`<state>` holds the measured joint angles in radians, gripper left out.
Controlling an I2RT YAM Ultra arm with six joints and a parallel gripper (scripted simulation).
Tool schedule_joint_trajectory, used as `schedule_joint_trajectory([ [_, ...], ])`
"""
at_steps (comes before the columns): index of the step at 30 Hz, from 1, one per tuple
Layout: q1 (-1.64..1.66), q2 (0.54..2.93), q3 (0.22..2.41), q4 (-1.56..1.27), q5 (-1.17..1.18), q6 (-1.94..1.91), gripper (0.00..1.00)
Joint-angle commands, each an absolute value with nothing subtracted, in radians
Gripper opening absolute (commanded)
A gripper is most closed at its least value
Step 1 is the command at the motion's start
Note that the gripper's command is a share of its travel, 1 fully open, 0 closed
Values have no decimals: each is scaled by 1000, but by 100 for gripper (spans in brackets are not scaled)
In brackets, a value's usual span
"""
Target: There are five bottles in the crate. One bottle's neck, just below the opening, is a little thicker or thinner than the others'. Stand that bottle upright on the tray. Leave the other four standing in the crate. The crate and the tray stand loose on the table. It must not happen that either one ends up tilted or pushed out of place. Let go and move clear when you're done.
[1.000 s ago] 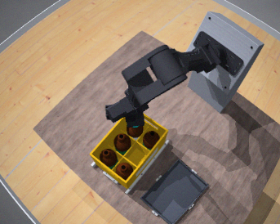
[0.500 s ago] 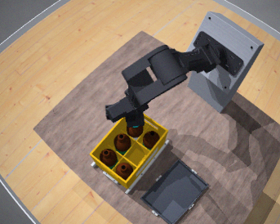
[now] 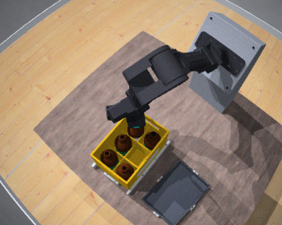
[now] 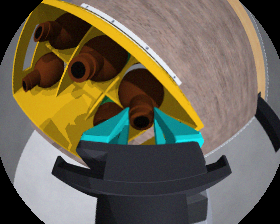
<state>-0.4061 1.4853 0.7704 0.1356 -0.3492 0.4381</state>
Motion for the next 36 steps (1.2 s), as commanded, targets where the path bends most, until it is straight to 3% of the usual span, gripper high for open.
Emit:
schedule_joint_trajectory([
  [1,-410,1477,794,153,-347,443,0],
  [5,-410,1477,794,153,-347,443,0],
  [6,-410,1477,794,153,-347,443,61],
  [36,-410,1477,794,153,-346,443,61],
])
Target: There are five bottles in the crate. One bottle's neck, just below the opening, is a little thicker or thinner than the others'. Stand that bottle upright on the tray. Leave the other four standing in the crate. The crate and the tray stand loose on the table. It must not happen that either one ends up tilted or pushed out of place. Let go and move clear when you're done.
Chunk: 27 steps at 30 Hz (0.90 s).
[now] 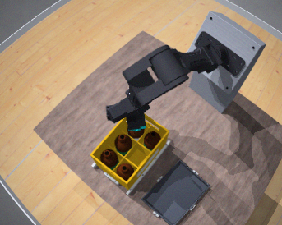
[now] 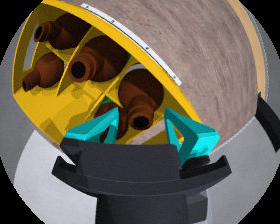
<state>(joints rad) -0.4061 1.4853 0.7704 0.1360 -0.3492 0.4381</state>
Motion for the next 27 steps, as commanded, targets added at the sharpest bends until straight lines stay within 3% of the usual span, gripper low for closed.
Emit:
schedule_joint_trajectory([
  [1,-410,1477,794,153,-346,443,61],
  [27,-466,1310,711,9,-394,407,61],
])
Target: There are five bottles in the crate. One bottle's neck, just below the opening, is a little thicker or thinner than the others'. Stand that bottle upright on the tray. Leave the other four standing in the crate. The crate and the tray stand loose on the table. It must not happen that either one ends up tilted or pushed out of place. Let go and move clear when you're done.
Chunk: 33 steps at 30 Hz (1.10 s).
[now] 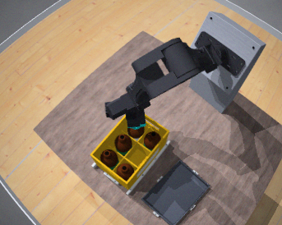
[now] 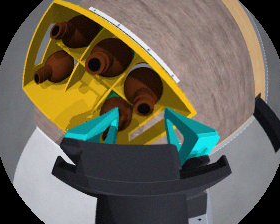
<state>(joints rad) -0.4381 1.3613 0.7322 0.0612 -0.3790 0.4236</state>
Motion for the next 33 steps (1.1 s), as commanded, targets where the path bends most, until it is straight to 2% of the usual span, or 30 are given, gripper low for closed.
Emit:
schedule_joint_trajectory([
  [1,-471,1296,709,-3,-398,404,61],
  [17,-536,1147,710,-155,-452,364,61],
  [33,-545,1131,712,-176,-457,357,61],
])
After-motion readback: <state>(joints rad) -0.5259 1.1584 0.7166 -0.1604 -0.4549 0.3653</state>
